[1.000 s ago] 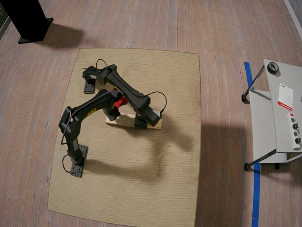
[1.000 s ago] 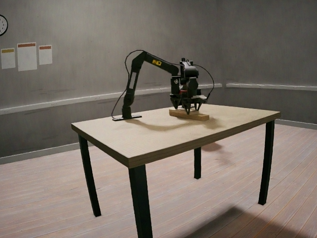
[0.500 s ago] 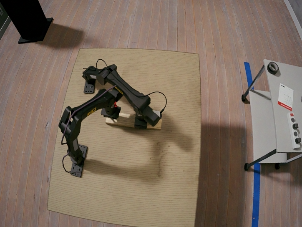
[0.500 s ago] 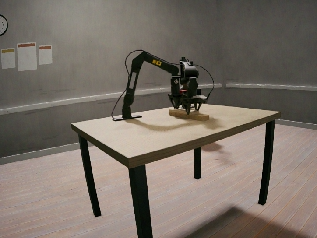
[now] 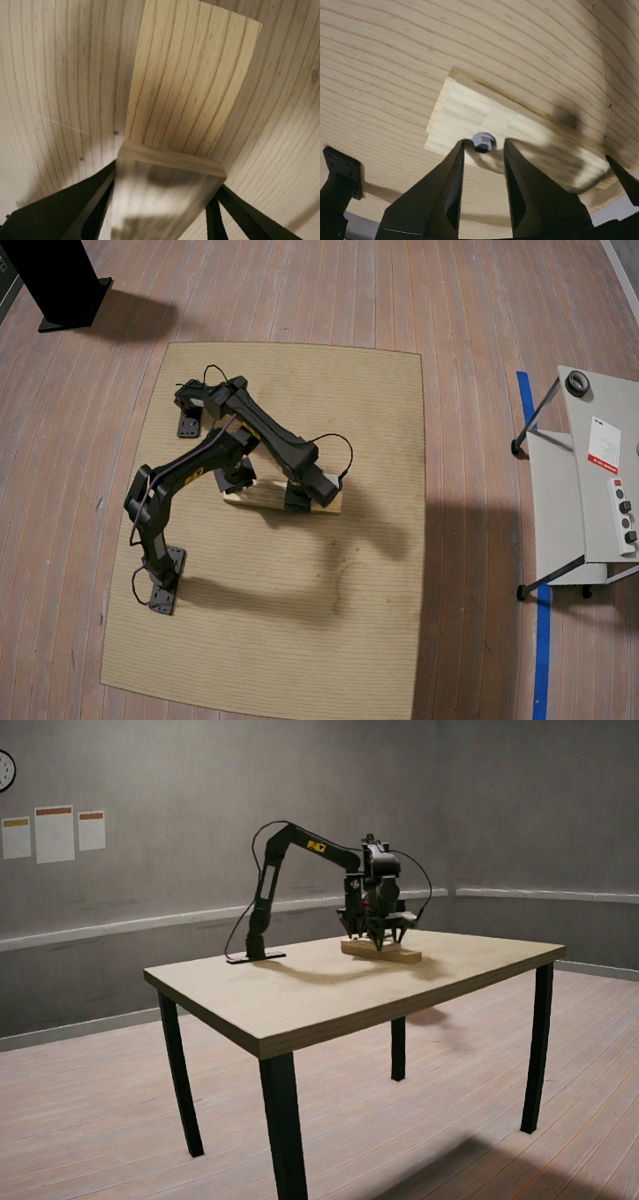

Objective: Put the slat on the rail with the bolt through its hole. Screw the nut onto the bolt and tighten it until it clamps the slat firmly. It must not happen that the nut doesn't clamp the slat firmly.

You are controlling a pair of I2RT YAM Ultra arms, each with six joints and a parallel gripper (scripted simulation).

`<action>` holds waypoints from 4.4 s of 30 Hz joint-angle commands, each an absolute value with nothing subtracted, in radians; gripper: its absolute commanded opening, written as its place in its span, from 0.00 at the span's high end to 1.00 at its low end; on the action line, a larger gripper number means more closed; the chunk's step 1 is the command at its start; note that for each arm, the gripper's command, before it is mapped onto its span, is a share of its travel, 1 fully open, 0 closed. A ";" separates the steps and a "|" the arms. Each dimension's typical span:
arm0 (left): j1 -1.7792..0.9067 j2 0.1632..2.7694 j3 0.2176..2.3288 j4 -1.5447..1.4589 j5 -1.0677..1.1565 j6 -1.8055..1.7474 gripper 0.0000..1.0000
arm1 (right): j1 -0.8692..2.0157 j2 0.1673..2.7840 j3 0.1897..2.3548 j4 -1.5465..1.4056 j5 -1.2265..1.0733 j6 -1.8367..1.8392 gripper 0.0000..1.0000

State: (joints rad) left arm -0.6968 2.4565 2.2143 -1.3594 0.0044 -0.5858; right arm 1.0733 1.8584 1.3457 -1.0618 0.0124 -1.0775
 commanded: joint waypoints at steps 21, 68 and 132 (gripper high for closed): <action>-0.697 2.447 2.219 -1.359 0.004 -0.586 0.28 | 1.073 1.843 1.365 -1.081 0.000 -1.223 0.66; -0.697 2.447 2.219 -1.359 0.004 -0.586 0.28 | 1.072 1.852 1.350 -1.061 0.011 -1.120 0.89; -0.697 2.447 2.219 -1.359 0.004 -0.586 0.28 | 1.064 1.850 1.346 -1.056 -0.005 1.082 0.89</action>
